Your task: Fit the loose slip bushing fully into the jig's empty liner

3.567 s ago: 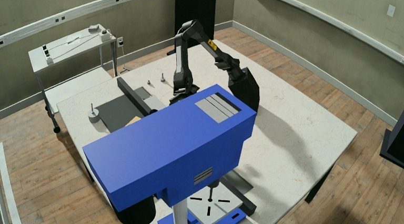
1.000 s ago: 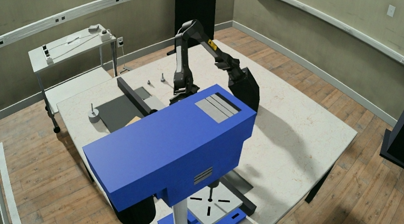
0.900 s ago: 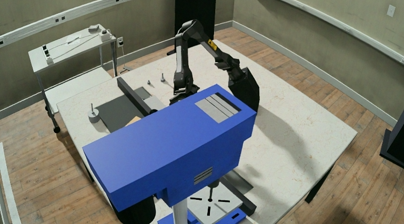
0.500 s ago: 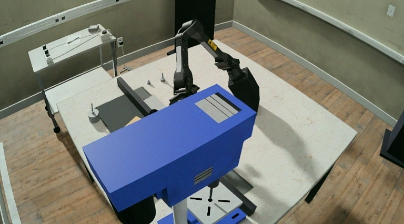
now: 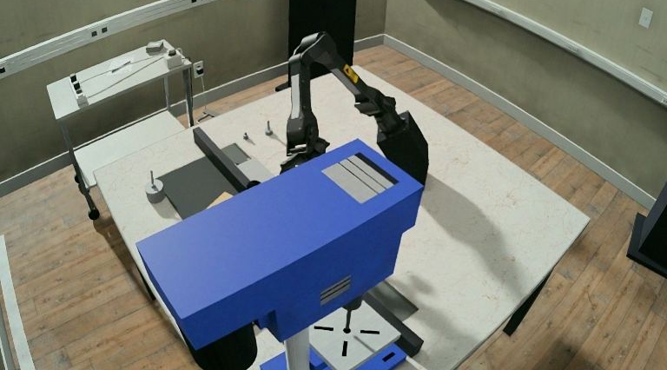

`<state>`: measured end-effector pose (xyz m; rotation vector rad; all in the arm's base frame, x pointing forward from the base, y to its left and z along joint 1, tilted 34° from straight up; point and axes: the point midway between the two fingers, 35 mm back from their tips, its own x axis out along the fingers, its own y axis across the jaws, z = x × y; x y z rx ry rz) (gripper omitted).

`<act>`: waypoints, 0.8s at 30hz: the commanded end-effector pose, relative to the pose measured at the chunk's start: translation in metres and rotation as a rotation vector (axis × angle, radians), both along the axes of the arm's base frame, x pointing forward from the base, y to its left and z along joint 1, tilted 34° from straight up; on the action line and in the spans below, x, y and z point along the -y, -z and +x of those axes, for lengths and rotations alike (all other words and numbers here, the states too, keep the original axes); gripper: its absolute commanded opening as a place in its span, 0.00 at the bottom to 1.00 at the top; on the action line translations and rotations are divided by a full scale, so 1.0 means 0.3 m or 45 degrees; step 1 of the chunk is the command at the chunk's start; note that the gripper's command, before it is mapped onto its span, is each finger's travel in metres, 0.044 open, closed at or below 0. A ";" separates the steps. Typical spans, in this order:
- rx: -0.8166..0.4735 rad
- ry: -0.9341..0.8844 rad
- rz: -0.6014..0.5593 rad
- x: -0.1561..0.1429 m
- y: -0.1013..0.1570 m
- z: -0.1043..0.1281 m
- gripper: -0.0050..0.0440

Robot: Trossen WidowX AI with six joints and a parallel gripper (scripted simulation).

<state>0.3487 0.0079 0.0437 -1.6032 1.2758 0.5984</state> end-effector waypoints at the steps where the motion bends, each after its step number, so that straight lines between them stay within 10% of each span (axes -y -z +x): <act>1: 0.065 0.000 0.013 -0.017 -0.059 0.023 0.00; 24: 0.038 -0.002 0.009 -0.008 -0.029 0.013 0.00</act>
